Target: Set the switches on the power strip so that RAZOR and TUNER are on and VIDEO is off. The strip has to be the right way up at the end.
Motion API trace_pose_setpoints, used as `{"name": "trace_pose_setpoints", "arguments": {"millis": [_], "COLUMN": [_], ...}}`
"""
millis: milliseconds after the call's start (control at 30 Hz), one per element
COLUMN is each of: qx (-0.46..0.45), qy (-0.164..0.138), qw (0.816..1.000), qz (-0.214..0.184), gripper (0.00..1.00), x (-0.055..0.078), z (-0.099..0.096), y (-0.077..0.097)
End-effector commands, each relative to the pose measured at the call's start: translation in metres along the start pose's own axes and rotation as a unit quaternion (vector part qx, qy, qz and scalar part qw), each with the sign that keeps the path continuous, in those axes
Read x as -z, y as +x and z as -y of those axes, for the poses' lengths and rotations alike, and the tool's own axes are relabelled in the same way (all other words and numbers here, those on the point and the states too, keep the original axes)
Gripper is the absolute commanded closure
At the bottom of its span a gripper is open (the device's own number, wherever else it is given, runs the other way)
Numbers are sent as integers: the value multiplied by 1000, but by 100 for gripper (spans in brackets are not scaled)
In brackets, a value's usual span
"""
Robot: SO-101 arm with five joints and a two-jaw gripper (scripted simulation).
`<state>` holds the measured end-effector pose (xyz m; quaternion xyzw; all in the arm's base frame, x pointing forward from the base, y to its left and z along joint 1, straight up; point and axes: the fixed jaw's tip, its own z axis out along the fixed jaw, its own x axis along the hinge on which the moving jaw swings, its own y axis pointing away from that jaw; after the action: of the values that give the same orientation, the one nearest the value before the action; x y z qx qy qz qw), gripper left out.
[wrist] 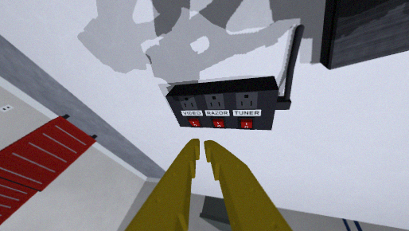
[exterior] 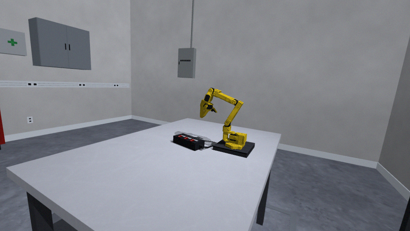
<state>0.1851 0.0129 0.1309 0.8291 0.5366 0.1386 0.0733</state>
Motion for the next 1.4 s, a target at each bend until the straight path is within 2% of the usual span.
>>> {"name": "trace_pose_setpoints", "arguments": {"millis": [0, 433, 1133, 1367], "qx": [27, 84, 96, 97], "qy": [7, 16, 18, 35], "qw": [1000, 996, 995, 995], "qz": [1, 0, 0, 5], "gripper": [100, 100, 100, 100], "x": [0, 1, 1, -5], "z": [2, 6, 7, 4], "y": [3, 7, 8, 15]}}
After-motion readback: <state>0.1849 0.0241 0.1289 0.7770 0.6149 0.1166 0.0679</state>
